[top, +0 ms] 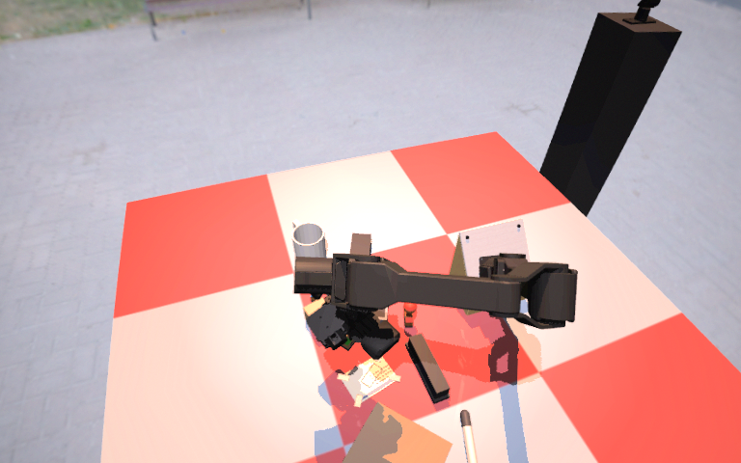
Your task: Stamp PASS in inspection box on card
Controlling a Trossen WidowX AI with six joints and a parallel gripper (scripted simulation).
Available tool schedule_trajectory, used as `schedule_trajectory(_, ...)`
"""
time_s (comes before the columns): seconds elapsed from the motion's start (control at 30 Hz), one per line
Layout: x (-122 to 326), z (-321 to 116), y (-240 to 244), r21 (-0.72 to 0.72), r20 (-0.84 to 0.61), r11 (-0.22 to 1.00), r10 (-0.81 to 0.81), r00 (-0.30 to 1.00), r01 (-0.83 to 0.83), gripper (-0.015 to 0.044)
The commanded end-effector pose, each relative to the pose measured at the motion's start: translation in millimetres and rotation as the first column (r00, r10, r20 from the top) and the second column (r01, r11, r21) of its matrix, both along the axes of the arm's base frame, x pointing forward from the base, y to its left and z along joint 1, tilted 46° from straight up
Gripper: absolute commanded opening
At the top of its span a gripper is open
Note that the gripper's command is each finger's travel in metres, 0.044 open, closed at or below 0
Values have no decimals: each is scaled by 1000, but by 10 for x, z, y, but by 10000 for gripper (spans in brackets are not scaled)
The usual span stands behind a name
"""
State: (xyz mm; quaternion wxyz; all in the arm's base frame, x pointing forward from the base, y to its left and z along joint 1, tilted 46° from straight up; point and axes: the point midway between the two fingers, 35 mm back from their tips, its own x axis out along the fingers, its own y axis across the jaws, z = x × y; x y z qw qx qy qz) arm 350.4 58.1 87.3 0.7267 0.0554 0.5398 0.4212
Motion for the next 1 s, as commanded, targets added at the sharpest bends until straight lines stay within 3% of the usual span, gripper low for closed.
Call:
schedule_trajectory(0.0,104,-118,-112,-2,8,1000,5,1000,-5,0)
schedule_trajectory(0.3,273,-385,-346,0,11,1000,7,1000,-7,0)
schedule_trajectory(0.97,272,-591,-141,-1,12,1000,7,1000,-7,0)
